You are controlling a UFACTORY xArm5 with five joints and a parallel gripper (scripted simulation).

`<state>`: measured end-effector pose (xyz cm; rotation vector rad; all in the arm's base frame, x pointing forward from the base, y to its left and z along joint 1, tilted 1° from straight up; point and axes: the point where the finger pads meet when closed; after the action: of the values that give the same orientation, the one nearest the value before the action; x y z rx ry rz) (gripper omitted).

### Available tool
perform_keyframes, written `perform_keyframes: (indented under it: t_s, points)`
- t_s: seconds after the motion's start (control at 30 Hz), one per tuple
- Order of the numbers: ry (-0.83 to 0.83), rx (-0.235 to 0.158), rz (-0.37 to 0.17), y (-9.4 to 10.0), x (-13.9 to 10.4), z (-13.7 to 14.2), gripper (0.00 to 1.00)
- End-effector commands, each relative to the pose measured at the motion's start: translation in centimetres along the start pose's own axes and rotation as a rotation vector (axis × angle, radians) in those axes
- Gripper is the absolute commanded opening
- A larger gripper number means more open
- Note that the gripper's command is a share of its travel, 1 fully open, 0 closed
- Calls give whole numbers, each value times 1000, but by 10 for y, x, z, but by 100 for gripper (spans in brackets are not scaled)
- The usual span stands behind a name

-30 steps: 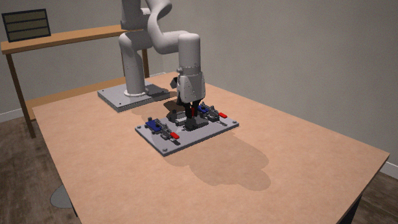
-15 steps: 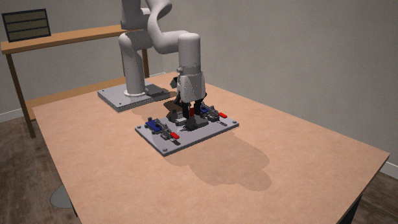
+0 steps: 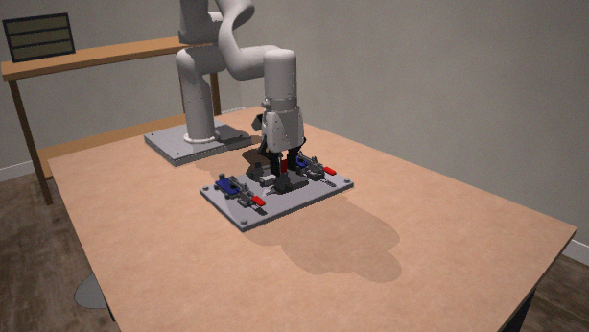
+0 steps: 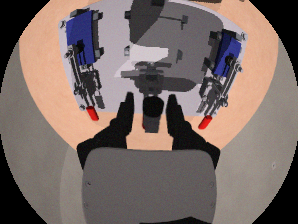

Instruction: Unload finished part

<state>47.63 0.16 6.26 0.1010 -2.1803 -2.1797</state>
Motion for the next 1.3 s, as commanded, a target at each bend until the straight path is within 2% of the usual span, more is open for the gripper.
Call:
perform_keyframes:
  t_s: [0.0,0.27,0.87,1.27]
  points:
    - [0,0,-4,1,-1,0,47]
    - [0,0,-4,8,-1,0,47]
    - [0,0,-4,48,-1,0,47]
    - [0,0,-3,51,-1,0,47]
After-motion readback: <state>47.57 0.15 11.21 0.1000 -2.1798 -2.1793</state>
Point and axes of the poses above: the point where the finger pads meet when closed, its own y axis back along the fingers, its own z axis across the jaws, x = y × z, and after that the axes turned 7 degrees about y, right-handed
